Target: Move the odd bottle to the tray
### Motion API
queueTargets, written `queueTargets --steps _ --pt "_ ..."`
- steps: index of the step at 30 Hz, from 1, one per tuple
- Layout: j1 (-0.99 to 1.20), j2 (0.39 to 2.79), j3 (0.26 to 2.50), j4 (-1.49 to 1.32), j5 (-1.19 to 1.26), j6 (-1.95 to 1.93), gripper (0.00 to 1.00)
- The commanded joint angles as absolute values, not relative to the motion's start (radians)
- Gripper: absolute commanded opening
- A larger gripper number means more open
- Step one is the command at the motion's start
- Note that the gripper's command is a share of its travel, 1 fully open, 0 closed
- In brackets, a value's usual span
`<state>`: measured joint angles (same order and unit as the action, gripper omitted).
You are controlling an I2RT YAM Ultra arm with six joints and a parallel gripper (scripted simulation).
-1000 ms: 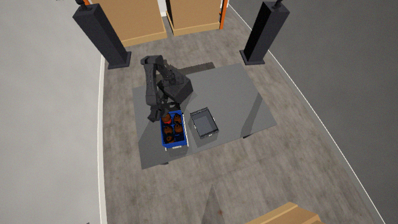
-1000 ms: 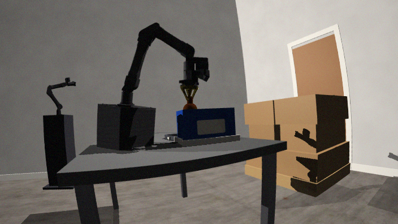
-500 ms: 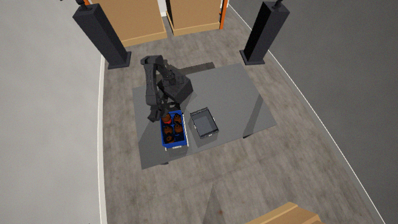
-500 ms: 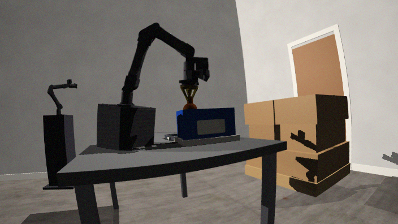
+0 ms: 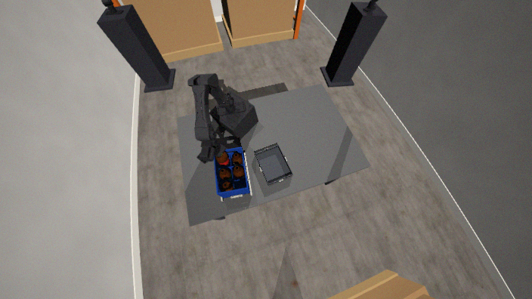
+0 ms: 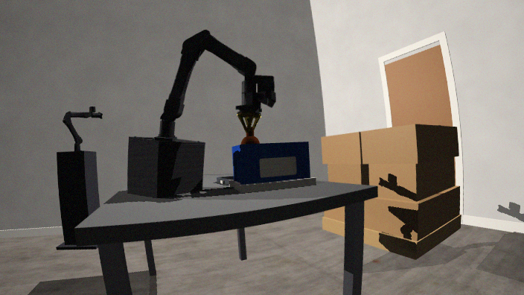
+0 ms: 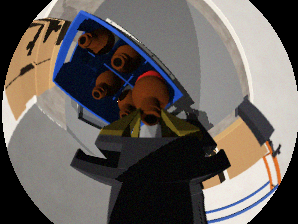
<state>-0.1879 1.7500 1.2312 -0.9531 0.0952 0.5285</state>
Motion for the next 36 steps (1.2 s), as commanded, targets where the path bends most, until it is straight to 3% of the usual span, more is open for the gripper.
queueTargets --steps 1,36 --pt "-0.173 1.698 1.283 -0.979 0.103 0.535 0.00" --pt "-0.163 1.674 1.377 -1.098 0.105 0.545 0.00"
